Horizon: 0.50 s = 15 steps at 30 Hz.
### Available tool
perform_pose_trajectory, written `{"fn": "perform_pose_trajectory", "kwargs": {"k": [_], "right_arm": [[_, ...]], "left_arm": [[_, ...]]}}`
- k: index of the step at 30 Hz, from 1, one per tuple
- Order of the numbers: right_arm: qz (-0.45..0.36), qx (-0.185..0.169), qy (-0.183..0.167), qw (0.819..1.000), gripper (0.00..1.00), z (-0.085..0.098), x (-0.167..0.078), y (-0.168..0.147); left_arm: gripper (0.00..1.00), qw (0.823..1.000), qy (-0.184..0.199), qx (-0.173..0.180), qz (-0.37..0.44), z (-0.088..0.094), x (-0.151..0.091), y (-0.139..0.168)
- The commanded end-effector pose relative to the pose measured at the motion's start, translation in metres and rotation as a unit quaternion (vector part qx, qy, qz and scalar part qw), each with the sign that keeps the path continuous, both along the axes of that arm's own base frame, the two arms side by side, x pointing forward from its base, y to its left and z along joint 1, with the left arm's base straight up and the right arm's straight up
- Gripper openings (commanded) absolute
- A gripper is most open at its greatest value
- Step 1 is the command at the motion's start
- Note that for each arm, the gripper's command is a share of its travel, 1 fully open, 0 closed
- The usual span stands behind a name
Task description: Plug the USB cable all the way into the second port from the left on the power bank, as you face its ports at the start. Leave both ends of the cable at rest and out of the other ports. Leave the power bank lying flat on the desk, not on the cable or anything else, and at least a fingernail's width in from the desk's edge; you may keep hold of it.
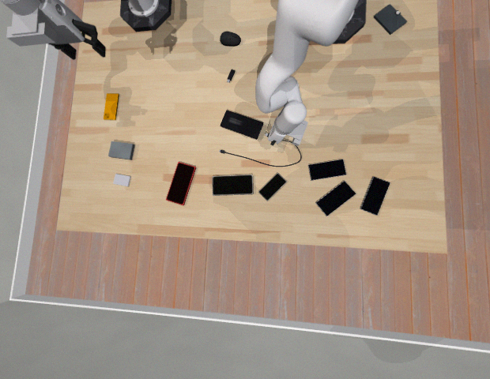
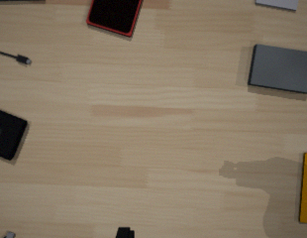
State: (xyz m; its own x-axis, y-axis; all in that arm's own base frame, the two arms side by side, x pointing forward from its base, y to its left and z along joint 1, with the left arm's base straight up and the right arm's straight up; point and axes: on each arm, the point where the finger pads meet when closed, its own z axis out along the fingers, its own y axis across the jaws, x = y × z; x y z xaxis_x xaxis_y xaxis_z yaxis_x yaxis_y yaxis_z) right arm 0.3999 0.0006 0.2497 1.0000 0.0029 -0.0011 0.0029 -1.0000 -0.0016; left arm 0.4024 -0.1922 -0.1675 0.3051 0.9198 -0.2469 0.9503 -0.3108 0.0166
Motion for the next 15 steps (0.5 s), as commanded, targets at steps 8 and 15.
{"fn": "perform_pose_trajectory", "kwargs": {"k": [8,15], "right_arm": [[0.000,0.000,-0.003,1.000,1.00,0.0020,0.0012,0.0000],[0.000,0.000,-0.003,1.000,1.00,0.0020,0.0012,0.0000]], "left_arm": [[0.00,1.000,0.006,0.003,0.000,-0.0061,-0.0050,0.0027],[0.00,1.000,0.005,0.003,0.000,-0.0052,-0.0042,0.0023]]}}
